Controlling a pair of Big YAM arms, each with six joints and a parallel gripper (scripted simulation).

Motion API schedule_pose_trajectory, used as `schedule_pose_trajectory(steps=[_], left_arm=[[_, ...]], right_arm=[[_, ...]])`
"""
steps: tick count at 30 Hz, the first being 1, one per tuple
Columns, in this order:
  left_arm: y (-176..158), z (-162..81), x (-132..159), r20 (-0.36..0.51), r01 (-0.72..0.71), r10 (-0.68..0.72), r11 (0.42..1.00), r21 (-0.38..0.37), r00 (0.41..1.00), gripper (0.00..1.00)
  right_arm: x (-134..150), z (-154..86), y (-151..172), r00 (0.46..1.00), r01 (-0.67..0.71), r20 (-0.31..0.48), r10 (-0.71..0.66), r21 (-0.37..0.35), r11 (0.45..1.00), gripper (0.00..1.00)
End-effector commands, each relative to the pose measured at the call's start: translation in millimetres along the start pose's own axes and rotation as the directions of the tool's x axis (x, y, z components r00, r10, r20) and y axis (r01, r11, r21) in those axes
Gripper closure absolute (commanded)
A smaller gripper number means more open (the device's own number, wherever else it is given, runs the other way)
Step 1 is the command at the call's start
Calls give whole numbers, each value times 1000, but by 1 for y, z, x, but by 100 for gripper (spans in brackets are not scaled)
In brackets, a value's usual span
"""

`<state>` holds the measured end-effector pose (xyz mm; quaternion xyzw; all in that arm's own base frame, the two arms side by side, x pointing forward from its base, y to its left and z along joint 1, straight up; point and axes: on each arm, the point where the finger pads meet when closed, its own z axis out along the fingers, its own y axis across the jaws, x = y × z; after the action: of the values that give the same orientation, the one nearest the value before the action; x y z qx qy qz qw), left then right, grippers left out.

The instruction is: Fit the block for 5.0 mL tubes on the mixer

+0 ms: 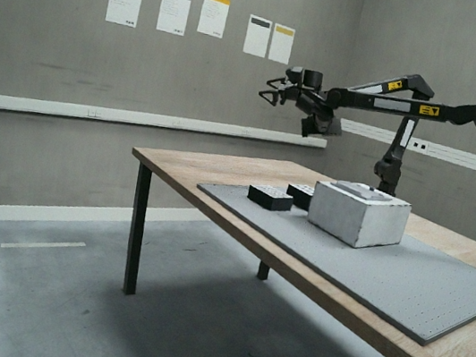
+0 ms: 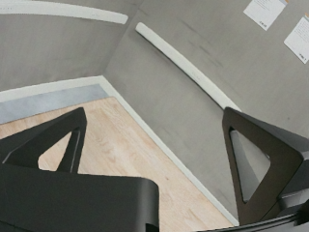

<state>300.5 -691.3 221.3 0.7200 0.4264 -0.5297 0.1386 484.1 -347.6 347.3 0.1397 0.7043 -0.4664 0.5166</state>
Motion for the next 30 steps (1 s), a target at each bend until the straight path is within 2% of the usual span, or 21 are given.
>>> schedule_pose_trajectory(steps=[1,17,19,25,30], left_arm=[[-2,-4,-9,5,-15,15,1000,-5,1000,0],[-2,-4,-9,5,-15,15,1000,-5,1000,0],[3,-20,1,-17,51,-52,997,-51,999,0],[2,-76,-7,-16,122,-127,976,-180,992,0],[-5,-102,-15,-18,175,-185,951,-255,983,0]], right_arm=[[-6,0,-3,1000,-5,10,5,6,1000,0],[-6,0,-3,1000,-5,10,5,6,1000,0],[4,5,-7,1000,15,-10,-15,23,1000,0],[3,5,-6,1000,8,-5,-8,17,1000,0],[2,5,-6,1000,3,-3,-3,14,1000,0]])
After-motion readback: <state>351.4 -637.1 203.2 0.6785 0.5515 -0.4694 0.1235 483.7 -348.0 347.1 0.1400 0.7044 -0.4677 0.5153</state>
